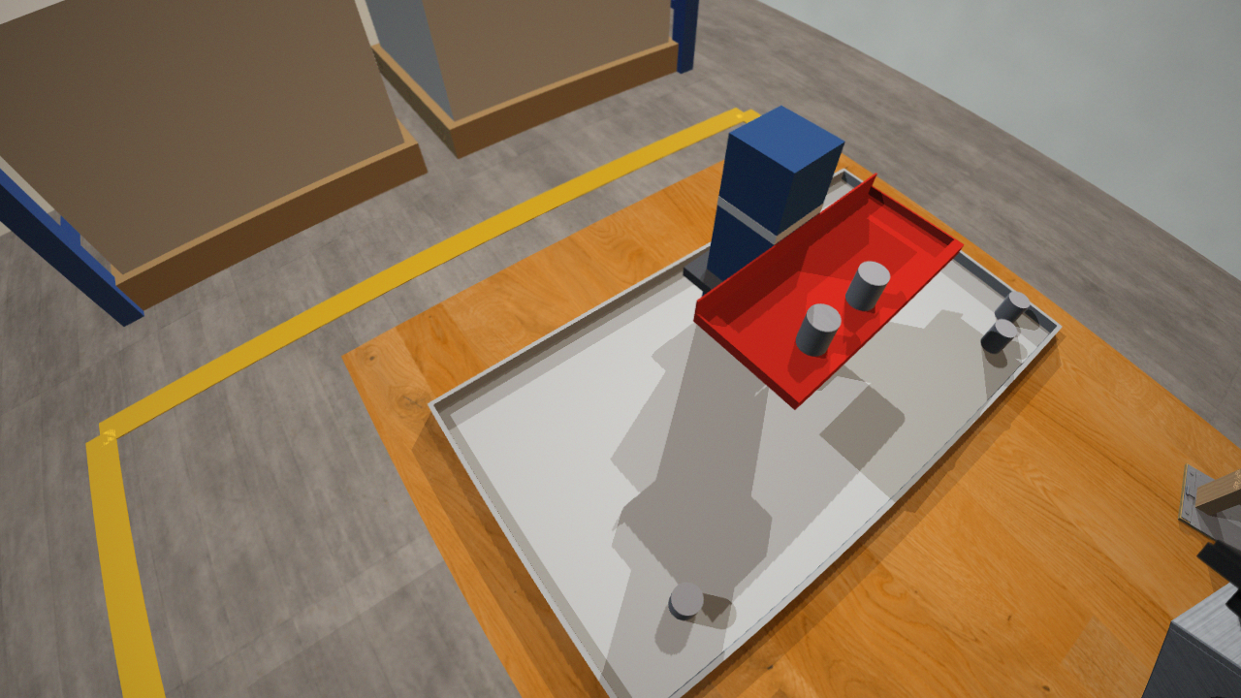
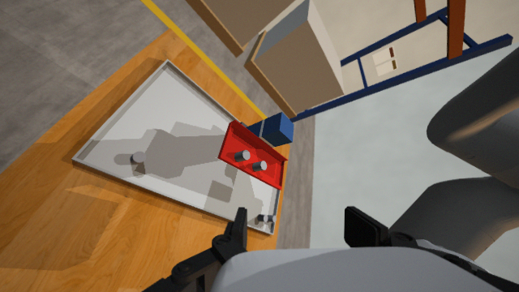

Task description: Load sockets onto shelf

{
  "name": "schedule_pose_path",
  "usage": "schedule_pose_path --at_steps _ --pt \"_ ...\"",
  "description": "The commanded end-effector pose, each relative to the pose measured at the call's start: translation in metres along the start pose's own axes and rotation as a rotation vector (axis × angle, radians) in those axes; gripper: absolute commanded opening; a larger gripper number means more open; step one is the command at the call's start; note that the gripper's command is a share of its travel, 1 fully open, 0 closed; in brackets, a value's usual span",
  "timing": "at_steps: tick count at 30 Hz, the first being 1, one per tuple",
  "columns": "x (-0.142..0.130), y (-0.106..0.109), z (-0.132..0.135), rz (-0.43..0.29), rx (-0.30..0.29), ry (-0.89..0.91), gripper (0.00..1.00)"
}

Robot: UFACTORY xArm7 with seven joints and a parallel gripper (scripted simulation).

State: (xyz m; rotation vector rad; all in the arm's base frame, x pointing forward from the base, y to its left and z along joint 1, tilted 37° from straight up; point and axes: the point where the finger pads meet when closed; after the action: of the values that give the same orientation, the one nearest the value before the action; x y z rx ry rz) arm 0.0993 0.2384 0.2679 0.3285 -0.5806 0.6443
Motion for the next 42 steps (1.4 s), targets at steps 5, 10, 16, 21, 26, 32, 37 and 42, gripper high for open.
schedule_pose_path --at_steps 5,10,16,21,26,32,37,42 --pt "0.0 0.001 0.0 0.0 0.003 -0.002 1.0" --pt "0.0 0.001 0.0 0.0 0.003 -0.002 1.0" --pt "0.0 0.001 0.0 0.0 0.003 -0.002 1.0" --pt "0.0 0.001 0.0 0.0 0.003 -0.002 1.0" --pt "0.0 0.001 0.0 0.0 0.003 -0.002 1.0" --pt "0.002 -0.003 0.002 -0.005 0.001 -0.02 1.0" --pt "0.013 -0.024 0.014 -0.037 -0.016 -0.124 1.0" --pt "0.025 -0.06 0.035 -0.097 -0.044 -0.289 1.0"
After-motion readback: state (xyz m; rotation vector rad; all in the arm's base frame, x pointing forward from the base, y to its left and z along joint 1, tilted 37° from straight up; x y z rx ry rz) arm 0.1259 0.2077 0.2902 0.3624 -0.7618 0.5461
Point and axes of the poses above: the point where the finger pads meet when closed, its own y axis back along the fingers, its own z axis across the jaws, x = y × z, and after that the axes turned 4 degrees about -y, right-handed
